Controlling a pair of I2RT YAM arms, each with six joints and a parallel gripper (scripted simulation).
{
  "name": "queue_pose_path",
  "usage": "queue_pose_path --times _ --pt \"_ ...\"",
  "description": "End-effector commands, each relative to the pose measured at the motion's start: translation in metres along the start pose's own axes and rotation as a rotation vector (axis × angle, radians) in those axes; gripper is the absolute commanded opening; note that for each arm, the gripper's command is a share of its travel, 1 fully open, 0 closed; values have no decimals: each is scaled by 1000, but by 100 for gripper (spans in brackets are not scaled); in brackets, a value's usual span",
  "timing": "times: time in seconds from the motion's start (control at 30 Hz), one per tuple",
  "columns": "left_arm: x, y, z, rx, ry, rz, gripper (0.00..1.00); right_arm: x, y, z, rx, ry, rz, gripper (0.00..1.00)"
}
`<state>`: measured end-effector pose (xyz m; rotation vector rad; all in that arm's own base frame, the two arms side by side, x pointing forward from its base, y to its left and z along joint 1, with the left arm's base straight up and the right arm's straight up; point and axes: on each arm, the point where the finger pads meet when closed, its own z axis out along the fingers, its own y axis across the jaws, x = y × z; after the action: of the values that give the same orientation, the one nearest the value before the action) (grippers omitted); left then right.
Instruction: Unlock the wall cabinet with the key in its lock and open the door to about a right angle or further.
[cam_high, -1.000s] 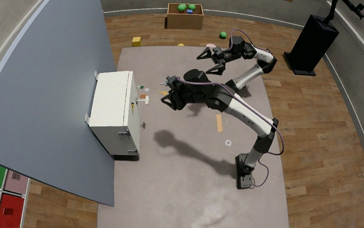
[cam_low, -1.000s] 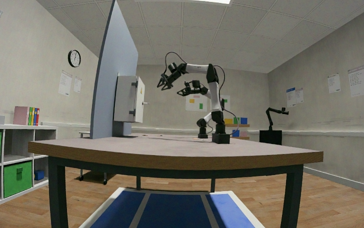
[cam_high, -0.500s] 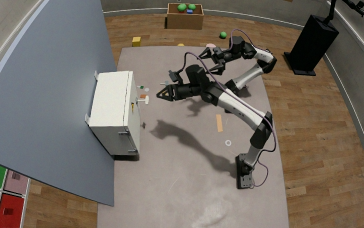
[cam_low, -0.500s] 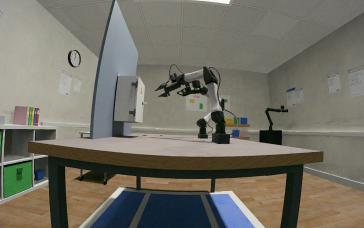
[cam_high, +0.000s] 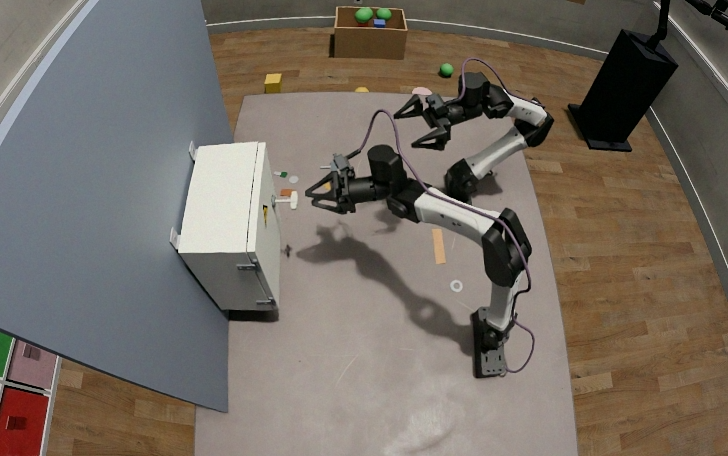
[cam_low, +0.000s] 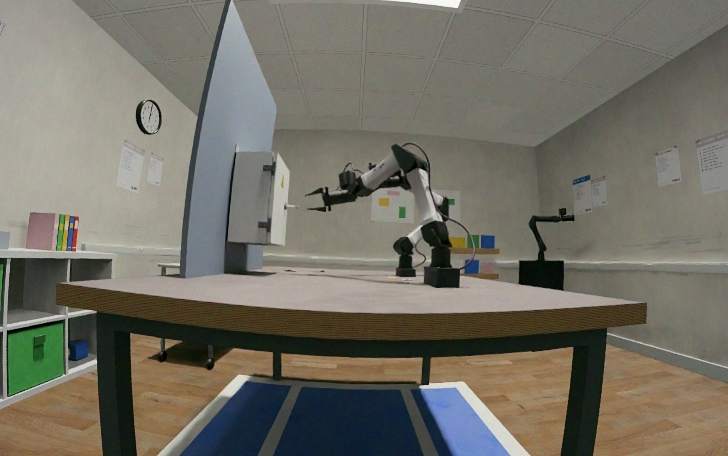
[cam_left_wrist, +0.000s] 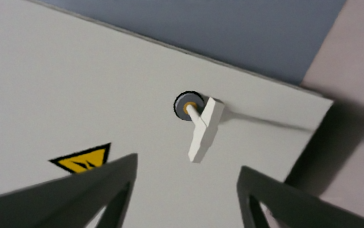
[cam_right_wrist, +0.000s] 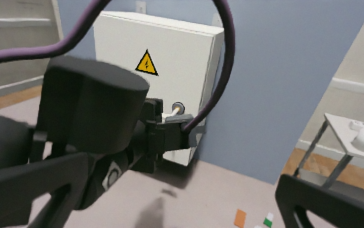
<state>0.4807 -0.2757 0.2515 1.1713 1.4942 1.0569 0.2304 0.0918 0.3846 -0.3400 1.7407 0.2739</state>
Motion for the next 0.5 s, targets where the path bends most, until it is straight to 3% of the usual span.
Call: queue_pose_path --times 0.0,0.47 --pt "-5 2 7 -198 -38 106 58 -1 -1 0 6 -2 5 100" --pt "-6 -21 30 -192 -35 170 58 -1 -1 0 6 -2 5 100"
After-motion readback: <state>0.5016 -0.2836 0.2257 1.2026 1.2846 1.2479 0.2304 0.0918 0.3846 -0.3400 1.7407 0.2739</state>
